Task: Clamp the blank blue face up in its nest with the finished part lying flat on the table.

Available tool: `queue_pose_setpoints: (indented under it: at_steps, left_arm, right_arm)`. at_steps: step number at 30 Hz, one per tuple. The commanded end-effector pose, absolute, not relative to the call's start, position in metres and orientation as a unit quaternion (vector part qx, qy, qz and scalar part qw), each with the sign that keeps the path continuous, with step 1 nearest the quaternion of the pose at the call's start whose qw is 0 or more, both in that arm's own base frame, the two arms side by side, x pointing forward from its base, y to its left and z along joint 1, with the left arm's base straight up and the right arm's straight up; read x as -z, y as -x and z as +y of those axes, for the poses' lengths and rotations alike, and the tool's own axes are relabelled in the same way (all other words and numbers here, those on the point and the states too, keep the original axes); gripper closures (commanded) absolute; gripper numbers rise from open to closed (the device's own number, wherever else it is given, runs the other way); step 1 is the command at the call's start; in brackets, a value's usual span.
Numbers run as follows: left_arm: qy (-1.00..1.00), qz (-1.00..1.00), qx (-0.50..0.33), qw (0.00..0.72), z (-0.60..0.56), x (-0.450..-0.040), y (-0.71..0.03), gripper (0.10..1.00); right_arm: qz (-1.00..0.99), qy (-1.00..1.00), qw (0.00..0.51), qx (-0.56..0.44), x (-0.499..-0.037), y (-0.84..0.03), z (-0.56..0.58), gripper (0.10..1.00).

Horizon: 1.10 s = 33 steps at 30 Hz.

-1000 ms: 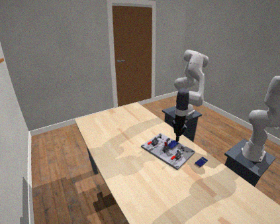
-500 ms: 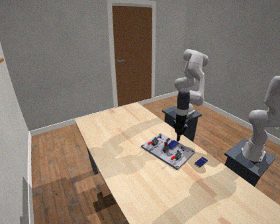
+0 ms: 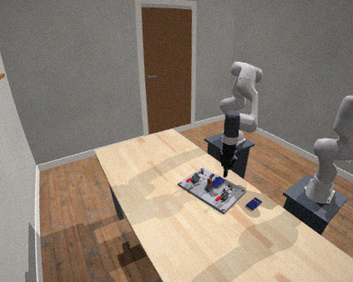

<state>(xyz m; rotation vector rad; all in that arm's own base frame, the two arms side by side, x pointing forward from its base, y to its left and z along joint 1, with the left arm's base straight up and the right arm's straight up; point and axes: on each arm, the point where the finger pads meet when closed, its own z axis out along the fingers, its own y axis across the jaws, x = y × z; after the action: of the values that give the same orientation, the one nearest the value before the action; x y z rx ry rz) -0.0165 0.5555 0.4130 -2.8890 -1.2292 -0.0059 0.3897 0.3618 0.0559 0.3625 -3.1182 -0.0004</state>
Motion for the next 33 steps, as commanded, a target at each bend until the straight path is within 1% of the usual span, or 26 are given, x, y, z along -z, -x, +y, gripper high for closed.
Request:
queue_pose_setpoints:
  at_steps: [1,17,33]
  left_arm:
    - [0.92,-0.391,0.002,0.001,0.555,-0.413,0.016,0.098]
    - [0.92,-0.391,0.002,0.001,0.555,-0.413,0.016,0.098]
    - [0.92,-0.391,0.002,0.001,0.555,-0.413,0.016,0.098]
  right_arm:
    - [-0.994,-0.112,0.0,0.0,-0.059,-0.39,0.362,0.999]
    - [-0.994,-0.112,0.0,0.0,-0.094,-0.39,0.362,0.999]
    - [-0.994,-0.112,0.0,0.0,-0.095,-0.39,0.362,0.999]
